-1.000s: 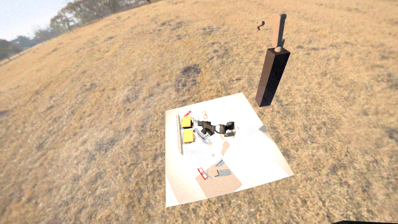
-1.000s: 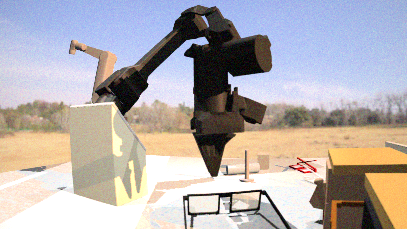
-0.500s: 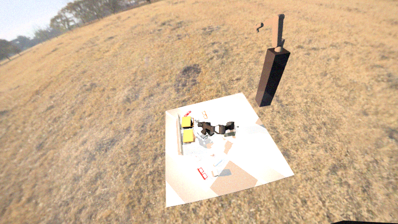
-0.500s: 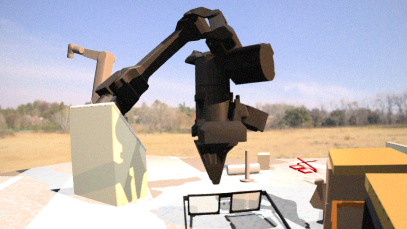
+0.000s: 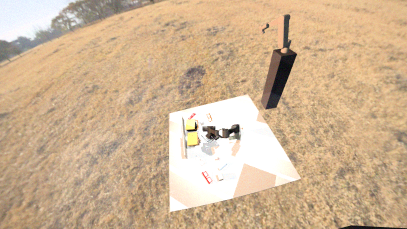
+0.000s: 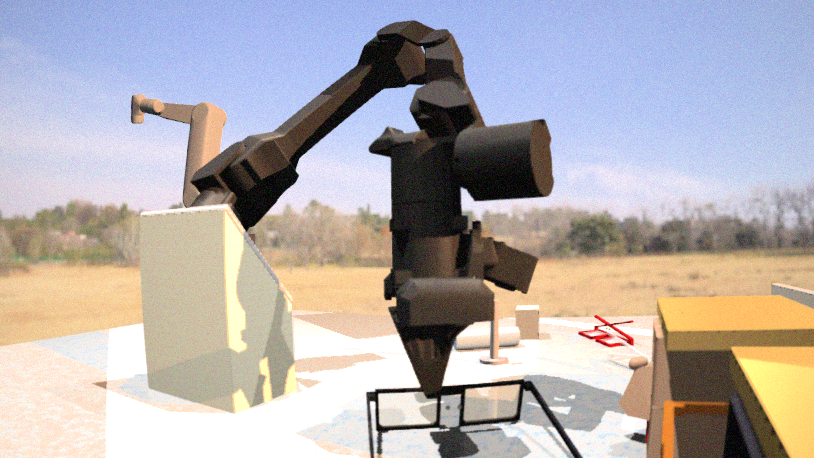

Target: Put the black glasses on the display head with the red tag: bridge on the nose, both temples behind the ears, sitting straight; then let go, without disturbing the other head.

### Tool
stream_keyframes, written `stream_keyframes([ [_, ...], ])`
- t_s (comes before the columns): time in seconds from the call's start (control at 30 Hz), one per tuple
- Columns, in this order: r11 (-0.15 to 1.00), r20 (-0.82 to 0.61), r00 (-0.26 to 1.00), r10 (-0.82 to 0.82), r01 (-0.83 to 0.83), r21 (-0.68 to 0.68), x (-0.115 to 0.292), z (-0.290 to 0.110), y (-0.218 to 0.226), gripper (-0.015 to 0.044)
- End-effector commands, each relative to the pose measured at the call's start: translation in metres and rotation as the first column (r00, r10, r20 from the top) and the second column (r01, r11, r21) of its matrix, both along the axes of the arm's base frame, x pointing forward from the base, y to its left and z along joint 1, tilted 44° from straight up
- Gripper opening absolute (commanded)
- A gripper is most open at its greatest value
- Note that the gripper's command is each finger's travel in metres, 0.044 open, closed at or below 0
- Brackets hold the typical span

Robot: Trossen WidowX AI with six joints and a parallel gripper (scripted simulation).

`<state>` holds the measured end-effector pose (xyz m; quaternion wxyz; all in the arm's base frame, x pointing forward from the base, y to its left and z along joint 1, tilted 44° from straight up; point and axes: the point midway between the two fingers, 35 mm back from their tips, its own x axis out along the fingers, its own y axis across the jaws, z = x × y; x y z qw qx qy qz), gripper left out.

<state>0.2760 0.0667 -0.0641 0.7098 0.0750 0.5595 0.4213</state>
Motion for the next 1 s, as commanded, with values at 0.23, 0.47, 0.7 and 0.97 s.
stream_keyframes([
  [0.23, 1.0, -0.009, 1.0, 0.0, 0.0, 0.008, -0.003, -0.0145, 0.0149, 0.014],
  [0.47, 1.0, -0.002, 1.0, 0.002, -0.002, 0.003, -0.0017, -0.0135, 0.014, 0.0127],
  [0.7, 1.0, -0.002, 1.0, 0.002, -0.002, 0.003, -0.0017, -0.0135, 0.014, 0.008],
  [0.97, 1.0, -0.002, 1.0, 0.002, -0.002, 0.003, -0.0017, -0.0135, 0.014, 0.0027],
])
